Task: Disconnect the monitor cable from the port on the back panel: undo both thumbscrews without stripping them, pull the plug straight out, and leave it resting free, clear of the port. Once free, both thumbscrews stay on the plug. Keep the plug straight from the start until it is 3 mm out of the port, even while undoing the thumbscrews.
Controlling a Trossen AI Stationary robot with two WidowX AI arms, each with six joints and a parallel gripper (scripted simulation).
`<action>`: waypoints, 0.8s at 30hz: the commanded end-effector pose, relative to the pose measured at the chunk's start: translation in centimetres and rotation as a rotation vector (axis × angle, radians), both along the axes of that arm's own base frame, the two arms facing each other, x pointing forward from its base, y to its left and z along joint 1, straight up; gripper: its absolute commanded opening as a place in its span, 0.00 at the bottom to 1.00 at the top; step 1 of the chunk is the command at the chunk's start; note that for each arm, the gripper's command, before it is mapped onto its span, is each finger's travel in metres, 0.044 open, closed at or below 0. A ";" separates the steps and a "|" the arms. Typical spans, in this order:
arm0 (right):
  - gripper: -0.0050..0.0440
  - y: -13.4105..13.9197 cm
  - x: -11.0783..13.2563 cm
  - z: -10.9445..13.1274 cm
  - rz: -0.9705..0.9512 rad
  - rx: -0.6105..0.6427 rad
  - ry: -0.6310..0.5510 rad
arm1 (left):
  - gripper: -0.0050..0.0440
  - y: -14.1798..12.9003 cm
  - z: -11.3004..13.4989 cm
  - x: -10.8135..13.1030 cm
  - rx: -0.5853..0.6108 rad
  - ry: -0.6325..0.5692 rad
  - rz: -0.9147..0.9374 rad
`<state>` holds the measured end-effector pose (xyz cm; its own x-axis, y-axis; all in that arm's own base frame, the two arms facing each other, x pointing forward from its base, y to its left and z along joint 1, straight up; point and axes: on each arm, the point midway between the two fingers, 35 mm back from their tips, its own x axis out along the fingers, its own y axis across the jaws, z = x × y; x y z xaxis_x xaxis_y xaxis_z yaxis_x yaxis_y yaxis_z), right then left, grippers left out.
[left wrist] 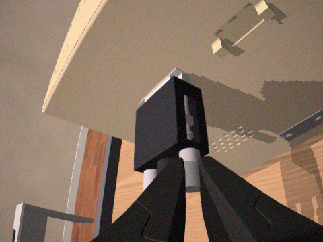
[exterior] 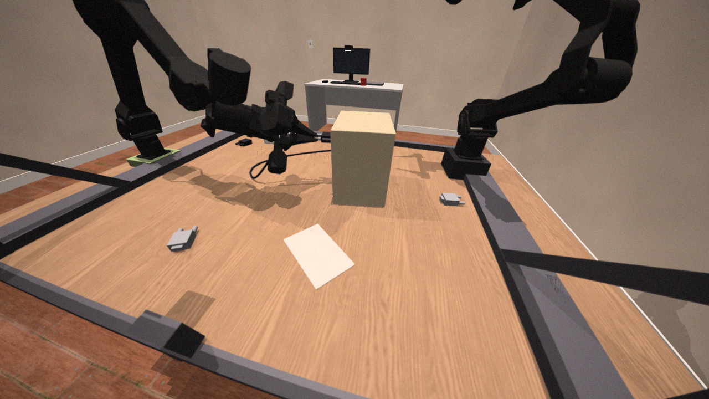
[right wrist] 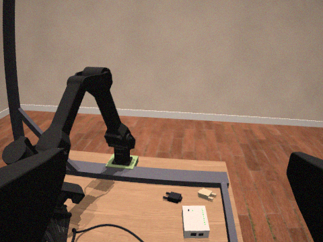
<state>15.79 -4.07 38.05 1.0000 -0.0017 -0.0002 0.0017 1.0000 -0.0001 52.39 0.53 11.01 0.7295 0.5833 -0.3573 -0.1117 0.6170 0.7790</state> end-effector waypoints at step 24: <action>1.00 0.1 0.0 0.3 0.002 -0.005 -0.001 | 0.79 0.1 1.4 0.1 -0.095 -0.039 -0.002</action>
